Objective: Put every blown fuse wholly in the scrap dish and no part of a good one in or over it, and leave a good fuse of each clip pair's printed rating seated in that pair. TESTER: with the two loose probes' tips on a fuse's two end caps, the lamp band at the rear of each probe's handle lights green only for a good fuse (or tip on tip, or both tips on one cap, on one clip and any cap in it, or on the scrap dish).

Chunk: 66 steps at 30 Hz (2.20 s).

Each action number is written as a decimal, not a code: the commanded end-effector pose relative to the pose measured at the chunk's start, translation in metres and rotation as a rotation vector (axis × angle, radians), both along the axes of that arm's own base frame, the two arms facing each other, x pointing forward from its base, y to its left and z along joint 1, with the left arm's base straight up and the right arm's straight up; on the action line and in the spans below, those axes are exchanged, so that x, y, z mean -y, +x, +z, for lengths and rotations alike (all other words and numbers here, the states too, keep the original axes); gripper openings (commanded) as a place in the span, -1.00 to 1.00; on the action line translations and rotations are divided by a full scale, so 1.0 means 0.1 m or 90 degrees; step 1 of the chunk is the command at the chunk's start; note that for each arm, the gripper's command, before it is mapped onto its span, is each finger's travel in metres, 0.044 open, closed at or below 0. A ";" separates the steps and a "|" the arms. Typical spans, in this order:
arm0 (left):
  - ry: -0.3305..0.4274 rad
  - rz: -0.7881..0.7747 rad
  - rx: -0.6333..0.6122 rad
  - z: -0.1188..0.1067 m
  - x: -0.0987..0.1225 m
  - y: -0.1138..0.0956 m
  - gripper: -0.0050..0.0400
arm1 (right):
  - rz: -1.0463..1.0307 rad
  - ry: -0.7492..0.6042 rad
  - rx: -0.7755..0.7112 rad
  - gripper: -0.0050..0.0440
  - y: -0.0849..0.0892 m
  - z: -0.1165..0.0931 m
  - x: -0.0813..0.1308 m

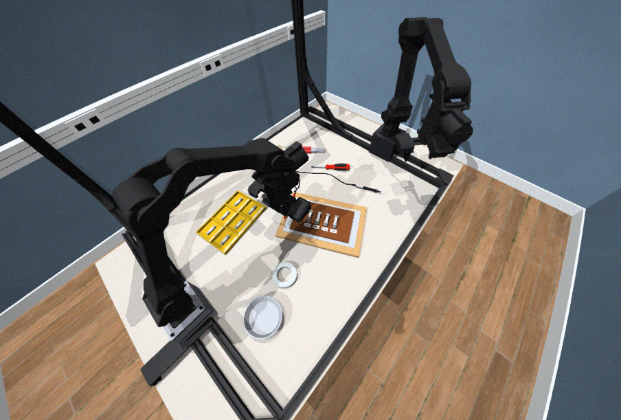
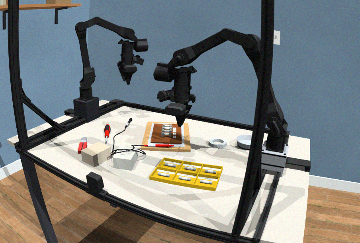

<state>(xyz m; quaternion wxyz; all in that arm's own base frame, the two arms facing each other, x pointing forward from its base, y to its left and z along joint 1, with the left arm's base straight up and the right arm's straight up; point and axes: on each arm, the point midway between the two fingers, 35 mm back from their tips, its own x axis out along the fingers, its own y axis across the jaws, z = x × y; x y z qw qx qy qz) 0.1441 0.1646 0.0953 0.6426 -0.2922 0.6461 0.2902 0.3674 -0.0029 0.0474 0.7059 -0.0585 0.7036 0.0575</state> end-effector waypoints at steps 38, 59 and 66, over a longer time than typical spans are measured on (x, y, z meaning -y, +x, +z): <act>0.011 0.004 0.009 0.05 -0.03 0.02 1.00 | 0.191 0.001 0.000 -0.43 0.68 -0.36 -0.47; 0.011 0.004 0.009 0.05 -0.03 0.02 1.00 | 0.191 0.001 -0.001 -0.43 0.67 -0.52 -0.47; 0.011 0.004 0.009 0.05 -0.03 0.02 1.00 | 0.191 0.001 -0.001 -0.43 0.66 -0.58 -0.46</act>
